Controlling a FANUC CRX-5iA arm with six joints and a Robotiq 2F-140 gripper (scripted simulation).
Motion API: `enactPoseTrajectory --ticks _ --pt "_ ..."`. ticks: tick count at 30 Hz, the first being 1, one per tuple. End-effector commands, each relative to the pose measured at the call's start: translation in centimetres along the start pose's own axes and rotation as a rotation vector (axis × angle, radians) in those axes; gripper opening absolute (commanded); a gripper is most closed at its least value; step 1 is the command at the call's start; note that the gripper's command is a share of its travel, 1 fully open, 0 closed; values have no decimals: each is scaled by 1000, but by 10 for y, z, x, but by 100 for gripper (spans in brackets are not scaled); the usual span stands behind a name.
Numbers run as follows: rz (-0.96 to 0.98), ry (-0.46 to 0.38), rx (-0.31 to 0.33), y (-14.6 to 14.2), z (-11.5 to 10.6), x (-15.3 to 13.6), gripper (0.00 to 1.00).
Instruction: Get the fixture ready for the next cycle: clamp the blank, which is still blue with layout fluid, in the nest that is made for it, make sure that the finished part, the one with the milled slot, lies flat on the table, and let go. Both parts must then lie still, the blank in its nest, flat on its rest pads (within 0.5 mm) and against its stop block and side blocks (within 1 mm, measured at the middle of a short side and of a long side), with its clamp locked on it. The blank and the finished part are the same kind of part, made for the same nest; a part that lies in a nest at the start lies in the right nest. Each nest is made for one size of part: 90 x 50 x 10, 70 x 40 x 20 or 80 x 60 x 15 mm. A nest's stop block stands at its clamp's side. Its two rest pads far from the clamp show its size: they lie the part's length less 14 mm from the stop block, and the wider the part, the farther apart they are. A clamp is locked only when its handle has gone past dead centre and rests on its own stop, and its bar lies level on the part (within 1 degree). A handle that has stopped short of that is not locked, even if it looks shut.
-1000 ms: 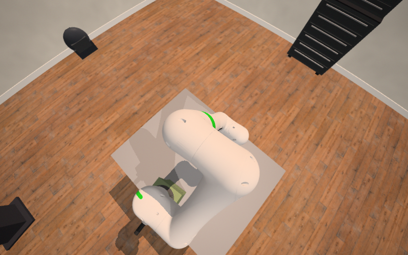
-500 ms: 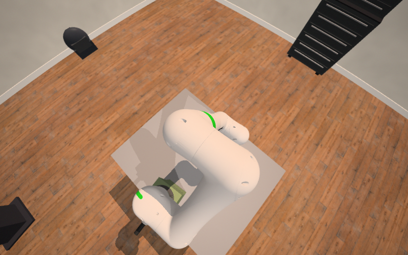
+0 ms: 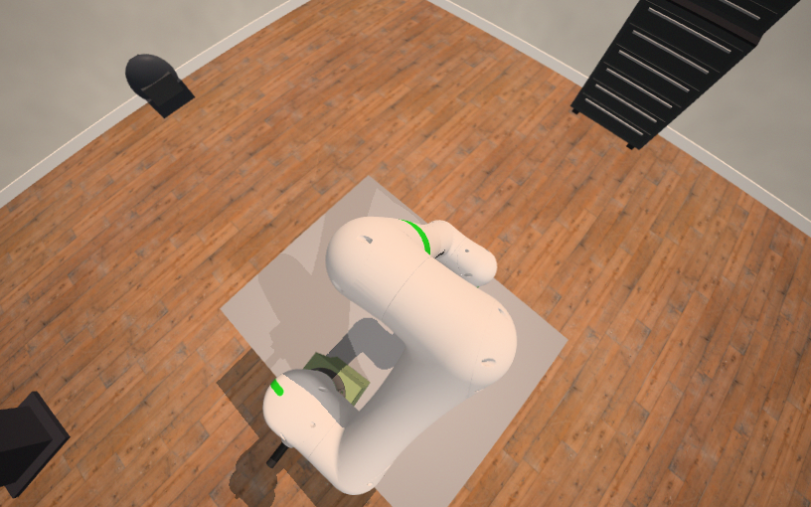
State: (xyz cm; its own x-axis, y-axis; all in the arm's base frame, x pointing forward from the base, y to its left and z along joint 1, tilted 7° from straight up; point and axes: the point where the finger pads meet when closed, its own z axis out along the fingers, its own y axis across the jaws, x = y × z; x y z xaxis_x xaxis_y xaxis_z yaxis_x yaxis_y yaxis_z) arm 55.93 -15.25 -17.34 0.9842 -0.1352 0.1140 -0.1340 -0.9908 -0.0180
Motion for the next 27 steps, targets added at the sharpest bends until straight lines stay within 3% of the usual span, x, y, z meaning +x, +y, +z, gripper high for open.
enactPoseTrajectory --ticks 1,27 --pt "0 2 0 0 0 2 0" --pt "0 2 0 0 7 21 0"
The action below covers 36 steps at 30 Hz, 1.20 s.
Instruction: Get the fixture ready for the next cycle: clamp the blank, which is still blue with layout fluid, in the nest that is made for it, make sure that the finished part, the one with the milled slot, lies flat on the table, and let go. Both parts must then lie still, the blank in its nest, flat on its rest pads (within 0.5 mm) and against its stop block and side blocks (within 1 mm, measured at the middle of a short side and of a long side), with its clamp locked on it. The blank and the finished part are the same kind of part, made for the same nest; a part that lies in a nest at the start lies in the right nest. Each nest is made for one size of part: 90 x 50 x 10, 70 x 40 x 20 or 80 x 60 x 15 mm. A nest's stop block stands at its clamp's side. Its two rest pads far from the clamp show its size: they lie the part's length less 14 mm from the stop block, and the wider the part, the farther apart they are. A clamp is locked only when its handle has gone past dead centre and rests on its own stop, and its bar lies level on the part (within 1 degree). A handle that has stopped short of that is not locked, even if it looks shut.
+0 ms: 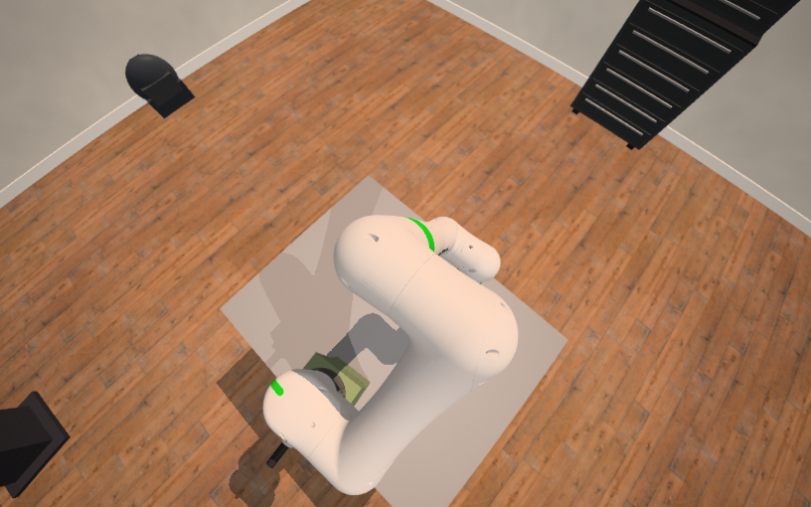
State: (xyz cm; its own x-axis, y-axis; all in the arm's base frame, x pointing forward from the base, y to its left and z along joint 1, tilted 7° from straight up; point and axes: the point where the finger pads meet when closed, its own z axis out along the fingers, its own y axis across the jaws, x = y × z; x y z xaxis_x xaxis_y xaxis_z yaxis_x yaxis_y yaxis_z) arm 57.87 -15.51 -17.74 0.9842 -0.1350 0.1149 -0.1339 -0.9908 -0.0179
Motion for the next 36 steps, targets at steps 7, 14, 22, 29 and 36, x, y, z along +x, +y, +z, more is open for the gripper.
enactPoseTrajectory --ticks 7,14,22,29,36 --pt "0 1 0 0 4 6 0" --pt "0 1 0 0 8 10 0" --pt "0 1 0 0 12 14 0" --pt "0 1 0 0 16 16 0" --pt "0 1 0 0 19 18 0"
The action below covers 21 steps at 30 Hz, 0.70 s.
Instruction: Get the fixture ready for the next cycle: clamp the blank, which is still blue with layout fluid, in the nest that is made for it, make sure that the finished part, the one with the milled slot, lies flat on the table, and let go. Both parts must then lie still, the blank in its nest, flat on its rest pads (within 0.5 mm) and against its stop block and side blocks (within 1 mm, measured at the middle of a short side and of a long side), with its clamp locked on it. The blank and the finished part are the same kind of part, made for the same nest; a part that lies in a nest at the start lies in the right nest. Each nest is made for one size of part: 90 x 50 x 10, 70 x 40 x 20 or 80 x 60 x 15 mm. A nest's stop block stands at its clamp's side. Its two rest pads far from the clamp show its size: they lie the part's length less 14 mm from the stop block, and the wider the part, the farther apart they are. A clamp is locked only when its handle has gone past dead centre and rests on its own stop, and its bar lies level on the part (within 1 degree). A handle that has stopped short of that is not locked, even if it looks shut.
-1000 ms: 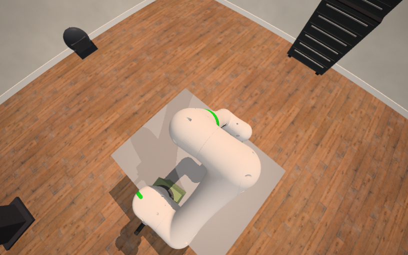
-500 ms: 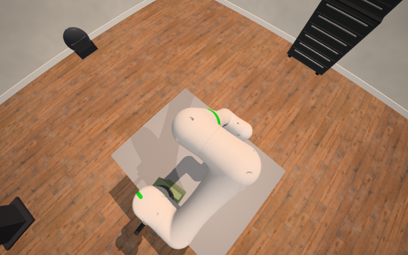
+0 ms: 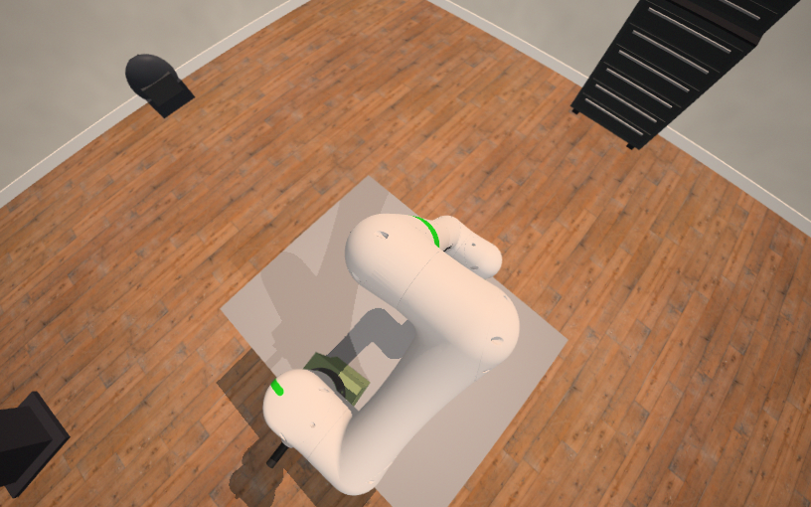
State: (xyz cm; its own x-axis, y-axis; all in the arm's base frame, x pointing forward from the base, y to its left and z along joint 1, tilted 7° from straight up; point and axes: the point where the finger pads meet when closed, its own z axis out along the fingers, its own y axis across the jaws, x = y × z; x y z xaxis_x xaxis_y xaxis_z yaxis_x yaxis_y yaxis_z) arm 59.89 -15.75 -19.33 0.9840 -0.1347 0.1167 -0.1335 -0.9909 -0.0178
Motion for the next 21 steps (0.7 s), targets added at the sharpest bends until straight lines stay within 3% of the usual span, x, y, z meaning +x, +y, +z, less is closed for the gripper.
enactPoseTrajectory --ticks 1,21 --pt "0 -1 0 0 2 0 0" --pt "0 -1 0 0 6 2 0"
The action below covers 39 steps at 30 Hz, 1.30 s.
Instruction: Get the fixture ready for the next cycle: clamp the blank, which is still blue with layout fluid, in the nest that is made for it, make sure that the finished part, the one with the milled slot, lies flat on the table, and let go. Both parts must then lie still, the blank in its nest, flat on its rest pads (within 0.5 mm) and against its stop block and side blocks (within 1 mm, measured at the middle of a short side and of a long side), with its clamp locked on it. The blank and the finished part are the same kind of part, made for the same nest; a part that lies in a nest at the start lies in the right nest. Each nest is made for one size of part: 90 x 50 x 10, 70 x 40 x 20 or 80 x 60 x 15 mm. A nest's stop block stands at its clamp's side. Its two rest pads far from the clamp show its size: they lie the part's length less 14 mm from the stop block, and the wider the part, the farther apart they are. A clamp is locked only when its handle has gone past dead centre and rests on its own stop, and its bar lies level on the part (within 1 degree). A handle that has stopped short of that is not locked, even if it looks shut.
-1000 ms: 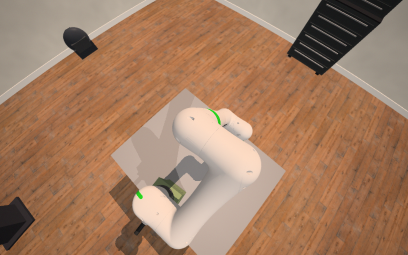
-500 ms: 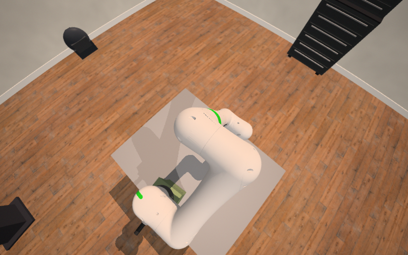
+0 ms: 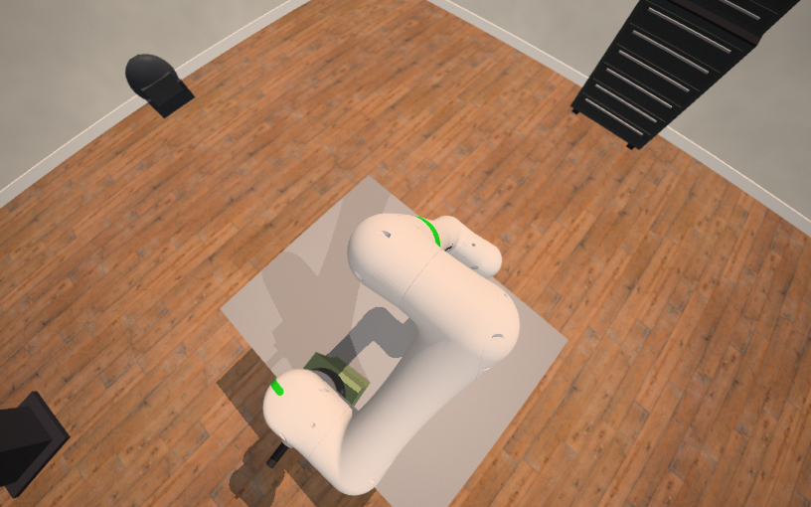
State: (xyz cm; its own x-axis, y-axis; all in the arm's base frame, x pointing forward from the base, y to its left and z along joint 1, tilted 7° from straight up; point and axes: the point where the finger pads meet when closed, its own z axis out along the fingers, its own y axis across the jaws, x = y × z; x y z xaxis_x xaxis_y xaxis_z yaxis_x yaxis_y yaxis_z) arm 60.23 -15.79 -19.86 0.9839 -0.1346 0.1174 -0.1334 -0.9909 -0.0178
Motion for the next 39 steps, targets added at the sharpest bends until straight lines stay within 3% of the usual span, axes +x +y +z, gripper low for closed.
enactPoseTrajectory --ticks 1,39 --pt "0 -2 0 0 1 -1 0" --pt "0 -2 0 0 7 2 0"
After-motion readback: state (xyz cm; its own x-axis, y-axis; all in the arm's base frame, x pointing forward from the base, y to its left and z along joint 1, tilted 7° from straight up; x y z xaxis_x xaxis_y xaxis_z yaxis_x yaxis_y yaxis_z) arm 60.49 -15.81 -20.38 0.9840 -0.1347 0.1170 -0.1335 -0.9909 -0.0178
